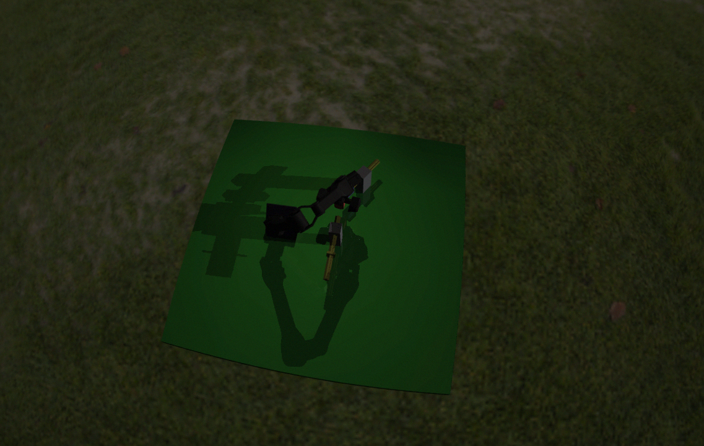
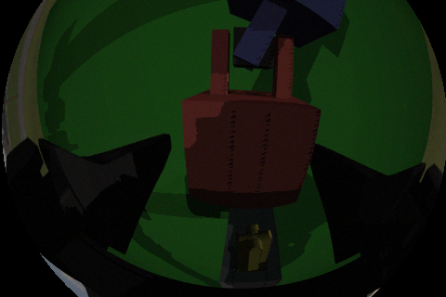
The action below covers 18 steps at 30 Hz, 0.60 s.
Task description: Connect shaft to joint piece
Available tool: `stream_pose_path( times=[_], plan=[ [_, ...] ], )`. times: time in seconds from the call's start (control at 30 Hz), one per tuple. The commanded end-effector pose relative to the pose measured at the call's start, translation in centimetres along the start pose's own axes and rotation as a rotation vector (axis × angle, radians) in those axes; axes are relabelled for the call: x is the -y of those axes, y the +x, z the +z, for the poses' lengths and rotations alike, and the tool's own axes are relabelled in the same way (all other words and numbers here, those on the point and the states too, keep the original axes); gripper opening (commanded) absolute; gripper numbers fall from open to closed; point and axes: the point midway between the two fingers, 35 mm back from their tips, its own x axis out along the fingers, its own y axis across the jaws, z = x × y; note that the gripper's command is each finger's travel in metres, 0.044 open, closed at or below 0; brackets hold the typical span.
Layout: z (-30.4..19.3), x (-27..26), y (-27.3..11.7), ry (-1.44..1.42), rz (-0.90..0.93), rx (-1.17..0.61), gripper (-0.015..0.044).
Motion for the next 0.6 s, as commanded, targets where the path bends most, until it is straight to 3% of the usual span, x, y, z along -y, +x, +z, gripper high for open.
stream_pose_path(
  times=[0.0,0.57],
  plan=[
    [0.0,0.0,-1.0,-0.017,-0.017,0.145,0.0440],
    [0.2,0.2,-2.1,0.061,-0.020,0.168,0.0440]
  ],
)
